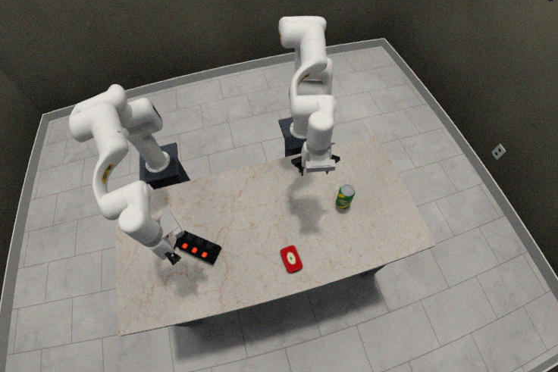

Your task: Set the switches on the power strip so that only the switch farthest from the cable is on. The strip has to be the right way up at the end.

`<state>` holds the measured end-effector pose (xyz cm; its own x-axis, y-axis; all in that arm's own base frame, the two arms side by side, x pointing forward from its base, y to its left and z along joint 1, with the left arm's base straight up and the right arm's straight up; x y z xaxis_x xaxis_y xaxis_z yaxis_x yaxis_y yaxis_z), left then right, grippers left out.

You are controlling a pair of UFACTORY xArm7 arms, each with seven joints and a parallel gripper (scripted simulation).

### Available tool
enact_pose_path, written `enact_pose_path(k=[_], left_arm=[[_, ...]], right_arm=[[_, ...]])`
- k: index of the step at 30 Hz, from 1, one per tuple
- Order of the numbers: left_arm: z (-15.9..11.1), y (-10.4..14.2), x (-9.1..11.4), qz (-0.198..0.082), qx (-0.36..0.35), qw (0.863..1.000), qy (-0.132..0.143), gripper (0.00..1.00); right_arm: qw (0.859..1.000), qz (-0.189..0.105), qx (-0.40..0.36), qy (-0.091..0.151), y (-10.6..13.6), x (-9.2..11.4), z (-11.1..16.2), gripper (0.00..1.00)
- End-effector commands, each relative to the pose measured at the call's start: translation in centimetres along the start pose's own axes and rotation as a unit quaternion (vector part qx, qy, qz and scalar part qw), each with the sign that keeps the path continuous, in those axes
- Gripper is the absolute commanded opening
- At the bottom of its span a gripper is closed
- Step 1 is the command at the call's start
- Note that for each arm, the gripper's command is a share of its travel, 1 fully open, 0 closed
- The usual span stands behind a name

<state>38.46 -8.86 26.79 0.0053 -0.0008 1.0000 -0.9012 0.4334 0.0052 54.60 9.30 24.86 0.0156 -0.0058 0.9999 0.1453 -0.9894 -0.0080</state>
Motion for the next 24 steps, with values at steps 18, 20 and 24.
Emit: enact_pose_path(k=[18,20,24], left_arm=[[-9.3,2.8,0.2,0.003,0.12,0.993,0.0,1.0],[-10.5,3.4,0.2,0.003,0.136,0.991,0.0,1.0],[-11.7,4.1,0.2,0.003,0.154,0.988,0.0,1.0]], right_arm=[[1.0,0.0,0.0,0.002,0.0,0.2,0.1,1.0],[1.0,0.0,0.0,0.002,0.0,0.2,0.1,1.0],[1.0,0.0,0.0,0.002,0.0,0.2,0.1,1.0]])
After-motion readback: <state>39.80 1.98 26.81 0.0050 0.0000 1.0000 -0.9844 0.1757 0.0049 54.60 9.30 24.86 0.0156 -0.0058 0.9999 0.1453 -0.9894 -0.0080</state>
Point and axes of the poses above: on each arm, the point where the finger pads meet when closed, its own x axis back along the fingers, its own z axis across the jaws, y = z × x, the point moved 2 cm from there along x, back along the fingers, and after that the axes turned 13 degrees about -x, right-handed, at the moved point
